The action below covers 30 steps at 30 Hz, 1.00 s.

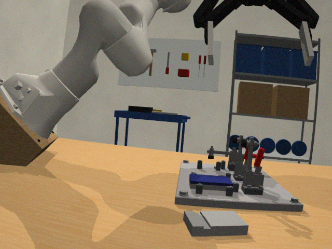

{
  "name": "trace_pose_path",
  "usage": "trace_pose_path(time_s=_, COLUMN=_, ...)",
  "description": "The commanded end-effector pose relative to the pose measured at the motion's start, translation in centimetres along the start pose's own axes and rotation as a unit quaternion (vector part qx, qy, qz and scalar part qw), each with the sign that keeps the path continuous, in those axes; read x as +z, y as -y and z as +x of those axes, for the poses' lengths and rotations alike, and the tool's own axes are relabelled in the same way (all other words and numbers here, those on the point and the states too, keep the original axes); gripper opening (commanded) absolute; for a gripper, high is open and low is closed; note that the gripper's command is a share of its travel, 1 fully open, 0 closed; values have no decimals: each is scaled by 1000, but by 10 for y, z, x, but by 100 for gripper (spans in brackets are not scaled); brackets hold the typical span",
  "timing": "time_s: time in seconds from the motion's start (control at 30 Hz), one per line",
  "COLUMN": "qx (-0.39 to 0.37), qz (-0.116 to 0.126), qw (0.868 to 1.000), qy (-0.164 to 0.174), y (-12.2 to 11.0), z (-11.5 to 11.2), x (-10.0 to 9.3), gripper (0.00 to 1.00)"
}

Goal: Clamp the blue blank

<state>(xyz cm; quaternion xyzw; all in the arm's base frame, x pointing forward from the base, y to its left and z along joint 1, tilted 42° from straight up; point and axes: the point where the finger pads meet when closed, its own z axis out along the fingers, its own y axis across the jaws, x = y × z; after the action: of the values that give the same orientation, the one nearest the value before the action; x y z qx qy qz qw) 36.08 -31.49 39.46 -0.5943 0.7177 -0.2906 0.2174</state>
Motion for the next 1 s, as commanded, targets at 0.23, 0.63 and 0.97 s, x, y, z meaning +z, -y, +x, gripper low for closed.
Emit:
trace_pose_path(time_s=0.23, qx=15, qz=0, qw=1000, qy=3, y=0, z=-2, x=0, gripper=100)
trace_pose_path(time_s=0.63, qx=15, qz=0, qw=1000, qy=3, y=0, z=-2, x=0, gripper=100)
trace_pose_path(time_s=0.97, qx=88, qz=-11, qw=996, qy=22, y=-9, z=-13, x=0, gripper=100)
